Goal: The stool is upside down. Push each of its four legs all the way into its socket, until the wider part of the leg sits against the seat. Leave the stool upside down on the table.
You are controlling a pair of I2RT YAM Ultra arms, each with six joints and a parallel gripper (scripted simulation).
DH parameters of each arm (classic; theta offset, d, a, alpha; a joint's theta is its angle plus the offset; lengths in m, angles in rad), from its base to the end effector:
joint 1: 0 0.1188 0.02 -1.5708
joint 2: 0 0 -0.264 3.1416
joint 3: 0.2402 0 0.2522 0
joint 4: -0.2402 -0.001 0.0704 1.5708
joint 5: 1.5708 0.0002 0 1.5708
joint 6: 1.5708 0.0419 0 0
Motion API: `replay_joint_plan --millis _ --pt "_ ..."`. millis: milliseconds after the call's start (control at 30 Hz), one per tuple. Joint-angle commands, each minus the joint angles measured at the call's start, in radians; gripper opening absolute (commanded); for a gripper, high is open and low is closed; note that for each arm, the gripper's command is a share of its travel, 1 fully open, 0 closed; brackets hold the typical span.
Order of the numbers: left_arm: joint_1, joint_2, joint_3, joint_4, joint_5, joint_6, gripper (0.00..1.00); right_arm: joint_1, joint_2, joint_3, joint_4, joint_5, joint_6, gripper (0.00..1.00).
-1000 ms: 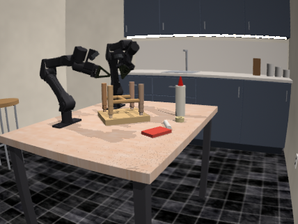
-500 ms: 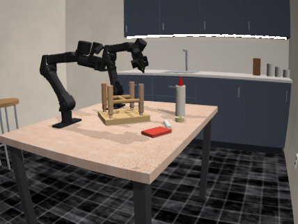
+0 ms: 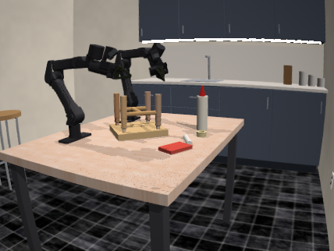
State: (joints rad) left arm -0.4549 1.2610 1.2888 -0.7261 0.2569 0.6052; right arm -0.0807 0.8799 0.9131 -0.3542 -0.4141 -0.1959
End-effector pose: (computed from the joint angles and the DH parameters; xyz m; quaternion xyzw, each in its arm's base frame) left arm 0.2361 -0.1262 0.3655 0.5012 0.7482 -0.0843 0.4266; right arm 0.1985 0.0019 0.3558 -0.1657 0.7855 0.0862 0.5900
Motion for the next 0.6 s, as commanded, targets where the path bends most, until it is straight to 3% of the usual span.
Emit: replay_joint_plan --millis 0,333,400,567 --pt "-0.023 0.032 0.079 -0.044 -0.016 -0.062 0.0 0.035 0.026 0.065 -0.083 0.034 0.022 0.0" --pt "-0.124 0.22 0.323 -0.285 -0.121 -0.298 0.0 0.207 0.133 0.245 -0.478 0.188 0.087 0.0" --pt "-0.124 0.22 0.323 -0.285 -0.121 -0.298 0.0 0.207 0.133 0.245 -0.478 0.188 0.087 0.0" --pt "-0.182 0.348 0.488 -0.429 -0.174 -0.424 0.0 0.32 0.219 0.377 -0.708 0.278 0.126 0.0"
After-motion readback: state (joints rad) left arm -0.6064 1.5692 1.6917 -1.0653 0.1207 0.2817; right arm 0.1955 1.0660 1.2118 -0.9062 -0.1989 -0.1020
